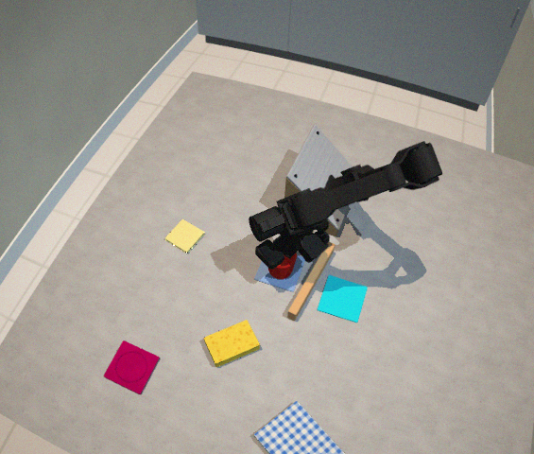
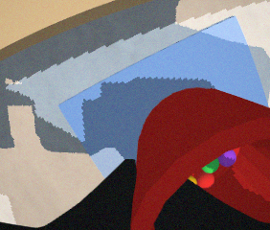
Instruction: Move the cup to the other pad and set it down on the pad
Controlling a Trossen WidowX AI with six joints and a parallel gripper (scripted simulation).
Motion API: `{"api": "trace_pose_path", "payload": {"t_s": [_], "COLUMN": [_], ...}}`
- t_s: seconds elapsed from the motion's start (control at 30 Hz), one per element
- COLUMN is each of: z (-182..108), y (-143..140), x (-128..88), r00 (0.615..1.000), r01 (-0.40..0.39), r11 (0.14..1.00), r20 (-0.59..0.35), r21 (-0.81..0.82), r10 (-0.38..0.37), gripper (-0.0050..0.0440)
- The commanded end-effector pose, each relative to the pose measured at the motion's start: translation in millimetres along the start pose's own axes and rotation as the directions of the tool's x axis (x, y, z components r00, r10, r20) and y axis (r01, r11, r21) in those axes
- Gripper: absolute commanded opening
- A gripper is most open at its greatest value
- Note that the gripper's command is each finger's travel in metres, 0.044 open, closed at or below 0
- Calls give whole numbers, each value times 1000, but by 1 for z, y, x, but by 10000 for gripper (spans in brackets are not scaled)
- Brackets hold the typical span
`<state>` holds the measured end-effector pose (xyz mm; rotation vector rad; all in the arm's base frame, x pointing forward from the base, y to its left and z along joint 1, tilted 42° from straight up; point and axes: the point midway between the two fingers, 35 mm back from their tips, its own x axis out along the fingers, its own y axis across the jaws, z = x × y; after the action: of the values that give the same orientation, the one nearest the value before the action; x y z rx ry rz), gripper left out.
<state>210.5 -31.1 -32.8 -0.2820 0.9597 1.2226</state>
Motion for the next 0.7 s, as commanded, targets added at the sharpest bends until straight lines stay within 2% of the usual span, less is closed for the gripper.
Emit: {"api": "trace_pose_path", "payload": {"t_s": [0.0,0.23,0.47,0.67], "z": [1,1,1,0], "y": [-3,-3,-4,-4], "x": [-2,-6,-20,-42], "r00": [1000,1000,1000,1000], "r01": [10,10,10,9], "r11": [1000,1000,1000,1000], "r20": [-2,-2,-3,-3], "r21": [-7,-7,-5,-3], "r10": [-10,-10,-10,-9], "gripper": [4,0,0,0]}}
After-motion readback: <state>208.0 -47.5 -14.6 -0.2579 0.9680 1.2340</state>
